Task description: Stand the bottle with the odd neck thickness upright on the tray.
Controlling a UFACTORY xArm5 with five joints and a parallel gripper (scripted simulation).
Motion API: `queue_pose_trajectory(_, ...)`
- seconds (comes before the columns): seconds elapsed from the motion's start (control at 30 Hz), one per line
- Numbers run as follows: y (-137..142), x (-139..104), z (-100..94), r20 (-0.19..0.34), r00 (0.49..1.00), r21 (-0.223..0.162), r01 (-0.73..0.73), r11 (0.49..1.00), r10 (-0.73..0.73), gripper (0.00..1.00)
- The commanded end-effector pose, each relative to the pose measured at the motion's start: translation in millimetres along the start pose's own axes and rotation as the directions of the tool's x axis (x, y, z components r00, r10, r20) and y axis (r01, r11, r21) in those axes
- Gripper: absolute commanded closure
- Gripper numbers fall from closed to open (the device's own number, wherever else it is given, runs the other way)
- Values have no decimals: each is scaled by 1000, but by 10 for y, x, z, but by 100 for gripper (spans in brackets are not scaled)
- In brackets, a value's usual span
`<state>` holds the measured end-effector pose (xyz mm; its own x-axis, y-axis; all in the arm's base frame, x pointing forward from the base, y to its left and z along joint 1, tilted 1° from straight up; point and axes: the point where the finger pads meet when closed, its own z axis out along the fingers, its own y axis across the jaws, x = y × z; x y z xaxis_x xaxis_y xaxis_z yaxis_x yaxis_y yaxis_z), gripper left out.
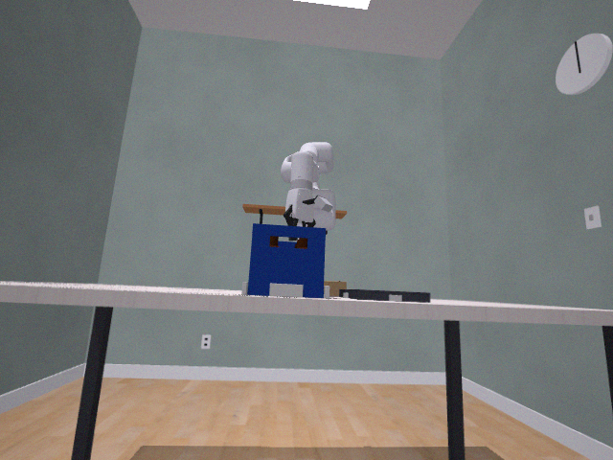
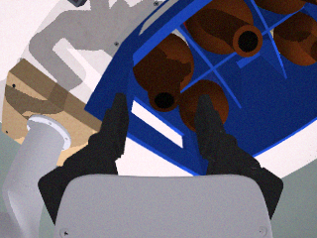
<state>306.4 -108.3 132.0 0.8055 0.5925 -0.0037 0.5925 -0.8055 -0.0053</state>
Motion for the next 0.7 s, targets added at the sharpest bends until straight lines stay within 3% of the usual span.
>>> queue_pose_trajectory(0.0, 10, 6, 42, -2, 1000, -3, 0, 1000, 0, 35)
queue_pose_trajectory(0.67, 12, 4, 232, -2, 1000, -3, 0, 1000, 0, 35)
